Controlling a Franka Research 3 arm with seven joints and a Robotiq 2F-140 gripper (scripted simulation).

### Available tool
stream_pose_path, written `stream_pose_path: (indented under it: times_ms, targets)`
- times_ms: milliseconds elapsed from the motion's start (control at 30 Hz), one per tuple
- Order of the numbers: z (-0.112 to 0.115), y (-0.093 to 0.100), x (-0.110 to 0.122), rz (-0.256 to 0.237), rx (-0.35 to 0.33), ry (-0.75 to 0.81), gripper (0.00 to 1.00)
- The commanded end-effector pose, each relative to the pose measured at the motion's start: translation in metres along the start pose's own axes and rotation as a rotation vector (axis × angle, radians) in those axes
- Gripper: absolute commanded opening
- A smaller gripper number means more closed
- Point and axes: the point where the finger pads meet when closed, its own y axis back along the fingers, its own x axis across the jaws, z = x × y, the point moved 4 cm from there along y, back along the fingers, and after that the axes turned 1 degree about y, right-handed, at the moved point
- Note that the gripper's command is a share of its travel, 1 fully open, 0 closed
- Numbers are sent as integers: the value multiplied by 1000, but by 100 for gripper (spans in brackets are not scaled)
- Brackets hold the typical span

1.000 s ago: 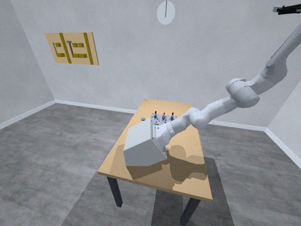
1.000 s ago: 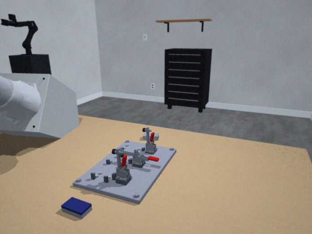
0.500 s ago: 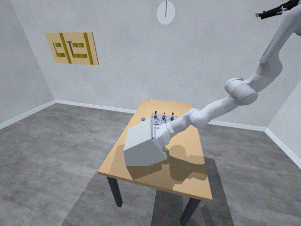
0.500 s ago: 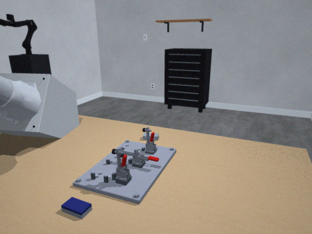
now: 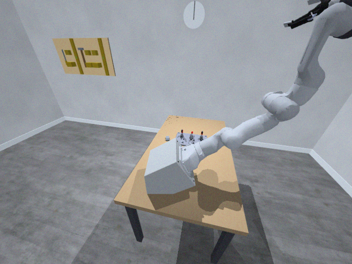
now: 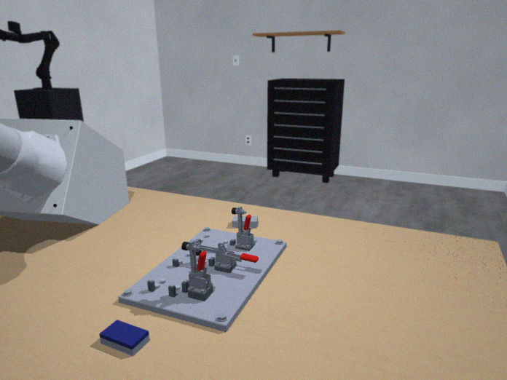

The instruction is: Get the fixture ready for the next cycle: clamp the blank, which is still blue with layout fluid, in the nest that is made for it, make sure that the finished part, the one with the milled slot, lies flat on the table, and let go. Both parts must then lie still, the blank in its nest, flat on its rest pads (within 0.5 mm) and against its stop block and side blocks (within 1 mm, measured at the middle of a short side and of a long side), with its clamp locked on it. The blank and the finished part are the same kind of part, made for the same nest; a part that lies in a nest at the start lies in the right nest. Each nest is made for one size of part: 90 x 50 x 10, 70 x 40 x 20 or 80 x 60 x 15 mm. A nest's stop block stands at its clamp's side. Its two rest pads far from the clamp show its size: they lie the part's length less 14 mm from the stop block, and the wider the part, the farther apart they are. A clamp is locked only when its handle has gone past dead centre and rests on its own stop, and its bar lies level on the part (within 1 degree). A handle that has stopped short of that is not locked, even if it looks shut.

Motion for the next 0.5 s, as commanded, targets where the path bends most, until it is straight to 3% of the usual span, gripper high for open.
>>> stream_pose_path:
  times_ms: [0, 133, 167, 333, 367, 467]
  targets:
    - [7, -19, 14, 41, 3, 108, 100]
    - [7, -19, 14, 41, 3, 108, 100]
    - [11, -48, 34, 100, 18, 180, 100]
    - [11, -48, 34, 100, 18, 180, 100]
    - [11, -79, 56, 165, 31, 251, 100]
    - [11, -79, 56, 165, 31, 251, 100]
